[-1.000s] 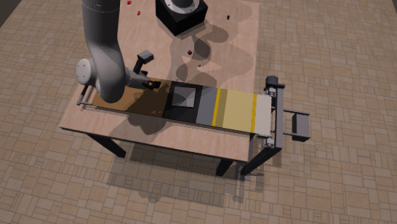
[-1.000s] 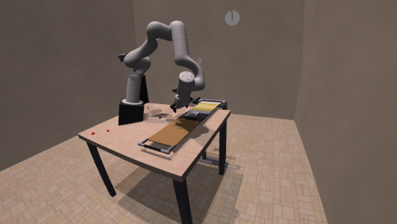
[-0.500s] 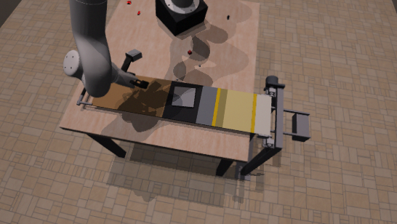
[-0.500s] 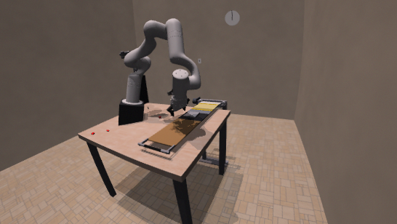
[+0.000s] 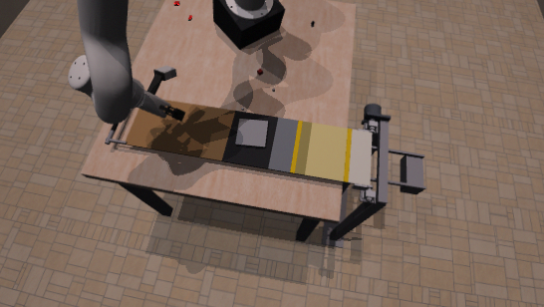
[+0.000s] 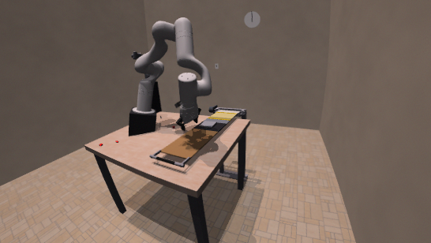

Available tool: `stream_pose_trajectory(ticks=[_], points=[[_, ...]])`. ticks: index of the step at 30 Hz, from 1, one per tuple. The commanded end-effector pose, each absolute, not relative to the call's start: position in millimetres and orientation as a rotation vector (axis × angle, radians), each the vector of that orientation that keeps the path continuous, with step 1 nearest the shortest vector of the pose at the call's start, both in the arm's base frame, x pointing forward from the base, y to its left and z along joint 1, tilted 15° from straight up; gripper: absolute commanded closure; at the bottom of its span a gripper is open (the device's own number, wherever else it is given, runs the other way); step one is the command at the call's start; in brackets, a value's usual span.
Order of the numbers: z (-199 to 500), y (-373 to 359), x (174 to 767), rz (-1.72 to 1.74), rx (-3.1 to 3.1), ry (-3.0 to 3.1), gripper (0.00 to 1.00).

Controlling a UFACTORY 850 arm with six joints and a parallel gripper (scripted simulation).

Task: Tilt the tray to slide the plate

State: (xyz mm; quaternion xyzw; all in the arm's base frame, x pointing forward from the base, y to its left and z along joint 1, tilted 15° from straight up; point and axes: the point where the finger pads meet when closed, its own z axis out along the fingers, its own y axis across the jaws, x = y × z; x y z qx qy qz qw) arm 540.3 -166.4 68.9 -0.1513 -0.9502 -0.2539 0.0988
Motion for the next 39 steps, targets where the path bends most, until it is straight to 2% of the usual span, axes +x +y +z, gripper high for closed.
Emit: stream_pose_trajectory(ticks=[1,14,16,31,34,39], points=[[64,-212,545,-0.713,-0.388,-2.934,0.00],[61,-247,545,-0.665,-0.336,-3.021,0.00],[59,-291,543,-0.587,-0.267,-3.119,0.00],[58,-341,538,-0.475,-0.183,-3.219,0.00],[58,-389,528,-0.351,-0.100,-3.295,0.00],[58,-403,525,-0.311,-0.075,-3.314,0.00]])
